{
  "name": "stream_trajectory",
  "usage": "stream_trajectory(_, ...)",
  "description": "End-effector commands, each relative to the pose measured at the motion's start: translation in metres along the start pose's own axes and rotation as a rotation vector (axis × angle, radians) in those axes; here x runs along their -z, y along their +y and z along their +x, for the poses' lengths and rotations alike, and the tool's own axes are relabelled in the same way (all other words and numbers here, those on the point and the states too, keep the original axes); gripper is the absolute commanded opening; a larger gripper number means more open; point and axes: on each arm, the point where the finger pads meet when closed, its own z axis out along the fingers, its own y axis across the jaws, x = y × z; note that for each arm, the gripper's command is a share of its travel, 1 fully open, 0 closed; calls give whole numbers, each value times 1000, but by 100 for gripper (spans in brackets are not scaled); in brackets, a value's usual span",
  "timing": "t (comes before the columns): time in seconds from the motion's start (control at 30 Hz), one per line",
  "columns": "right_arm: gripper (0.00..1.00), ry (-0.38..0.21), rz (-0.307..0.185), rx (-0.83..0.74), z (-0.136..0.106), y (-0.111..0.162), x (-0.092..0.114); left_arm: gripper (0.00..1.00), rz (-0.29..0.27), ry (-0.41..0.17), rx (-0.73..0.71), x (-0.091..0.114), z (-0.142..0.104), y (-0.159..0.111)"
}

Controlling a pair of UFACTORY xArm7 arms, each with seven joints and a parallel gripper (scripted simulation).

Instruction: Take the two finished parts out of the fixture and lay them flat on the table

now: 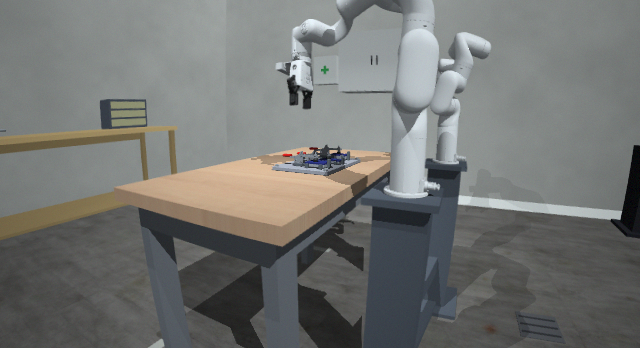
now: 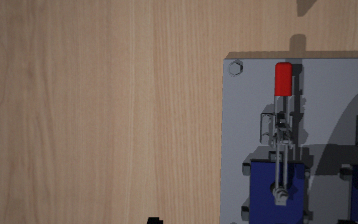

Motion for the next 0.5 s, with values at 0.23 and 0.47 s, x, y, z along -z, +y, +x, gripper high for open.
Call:
stream_trajectory(0.23,100,19,-39,-103,-10,39,-1,100,-1,4,0,2,1,0)
stream_trajectory(0.47,100,26,-60,-161,-17,60,-3,100,-1,4,0,2,1,0)
